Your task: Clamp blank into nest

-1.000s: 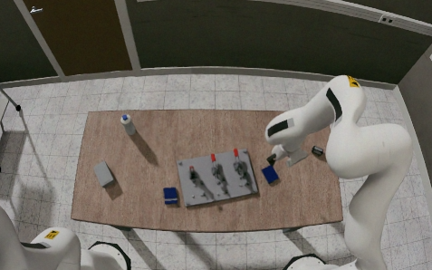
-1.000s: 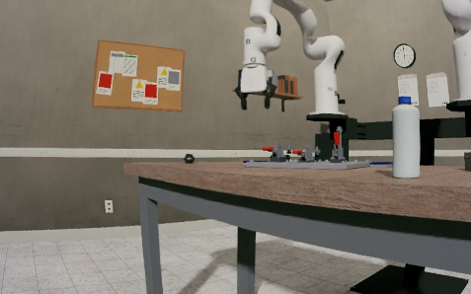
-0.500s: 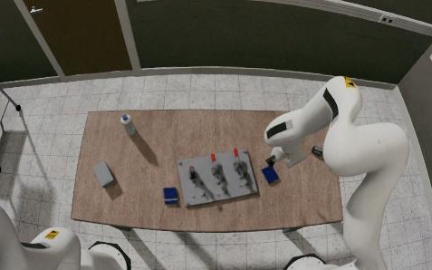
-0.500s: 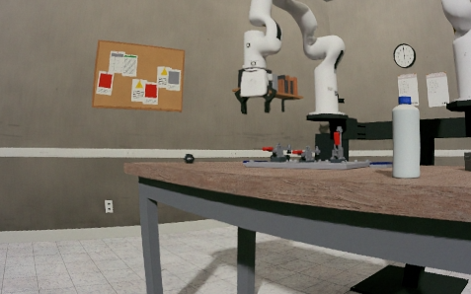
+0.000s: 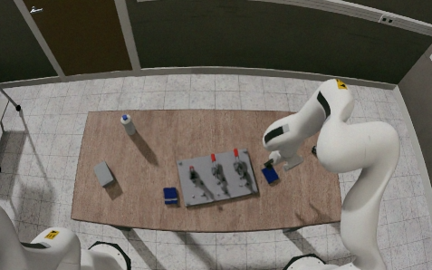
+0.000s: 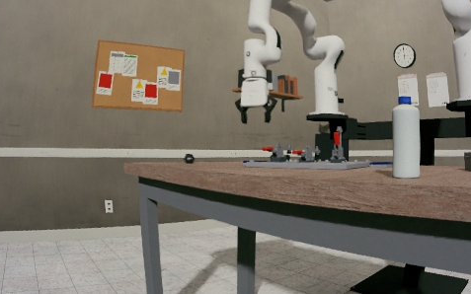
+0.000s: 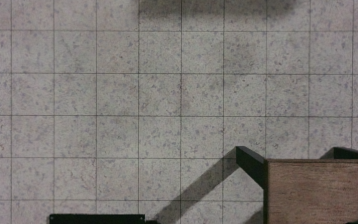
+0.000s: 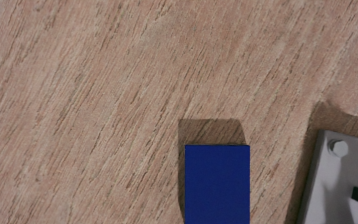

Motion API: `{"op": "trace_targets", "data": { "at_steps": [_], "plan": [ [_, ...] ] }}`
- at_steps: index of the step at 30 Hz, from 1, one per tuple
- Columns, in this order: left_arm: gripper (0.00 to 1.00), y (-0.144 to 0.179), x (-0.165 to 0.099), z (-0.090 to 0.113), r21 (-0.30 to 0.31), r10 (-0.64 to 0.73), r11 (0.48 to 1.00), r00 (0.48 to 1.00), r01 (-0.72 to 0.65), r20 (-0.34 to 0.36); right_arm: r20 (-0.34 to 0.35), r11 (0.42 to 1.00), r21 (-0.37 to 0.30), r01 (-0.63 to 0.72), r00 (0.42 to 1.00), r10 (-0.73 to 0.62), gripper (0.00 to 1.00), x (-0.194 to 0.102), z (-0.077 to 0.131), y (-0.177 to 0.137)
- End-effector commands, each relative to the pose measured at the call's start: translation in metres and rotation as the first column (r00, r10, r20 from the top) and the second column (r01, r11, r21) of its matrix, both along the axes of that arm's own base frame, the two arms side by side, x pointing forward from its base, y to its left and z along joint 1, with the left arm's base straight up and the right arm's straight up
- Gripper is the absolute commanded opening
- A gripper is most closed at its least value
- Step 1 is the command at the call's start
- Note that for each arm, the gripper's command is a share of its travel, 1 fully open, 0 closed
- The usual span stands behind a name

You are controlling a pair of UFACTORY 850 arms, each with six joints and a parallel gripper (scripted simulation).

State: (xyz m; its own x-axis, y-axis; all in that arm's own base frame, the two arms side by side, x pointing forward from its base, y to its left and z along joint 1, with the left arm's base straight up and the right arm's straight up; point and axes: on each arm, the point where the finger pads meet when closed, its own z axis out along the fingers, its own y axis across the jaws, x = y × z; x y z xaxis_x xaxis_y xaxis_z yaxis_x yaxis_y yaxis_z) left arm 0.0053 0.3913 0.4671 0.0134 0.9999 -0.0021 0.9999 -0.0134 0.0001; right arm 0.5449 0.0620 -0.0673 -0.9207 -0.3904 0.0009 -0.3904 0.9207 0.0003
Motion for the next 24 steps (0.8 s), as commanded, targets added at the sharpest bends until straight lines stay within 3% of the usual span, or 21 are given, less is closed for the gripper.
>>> {"op": "trace_targets", "data": {
  "at_steps": [1, 24],
  "plan": [
    [1.00, 0.000, 0.000, 0.001, 0.002, 0.000, 1.000, 1.000, 0.000, 0.000, 0.003, 1.000, 0.000, 0.000, 1.000, 0.000, 1.00, 0.002, -0.006, 0.000],
    [1.00, 0.000, 0.000, 0.001, 0.002, 0.000, 1.000, 1.000, 0.000, 0.000, 0.002, 1.000, 0.000, 0.000, 1.000, 0.000, 1.00, 0.002, -0.074, 0.000]
  ]
}}
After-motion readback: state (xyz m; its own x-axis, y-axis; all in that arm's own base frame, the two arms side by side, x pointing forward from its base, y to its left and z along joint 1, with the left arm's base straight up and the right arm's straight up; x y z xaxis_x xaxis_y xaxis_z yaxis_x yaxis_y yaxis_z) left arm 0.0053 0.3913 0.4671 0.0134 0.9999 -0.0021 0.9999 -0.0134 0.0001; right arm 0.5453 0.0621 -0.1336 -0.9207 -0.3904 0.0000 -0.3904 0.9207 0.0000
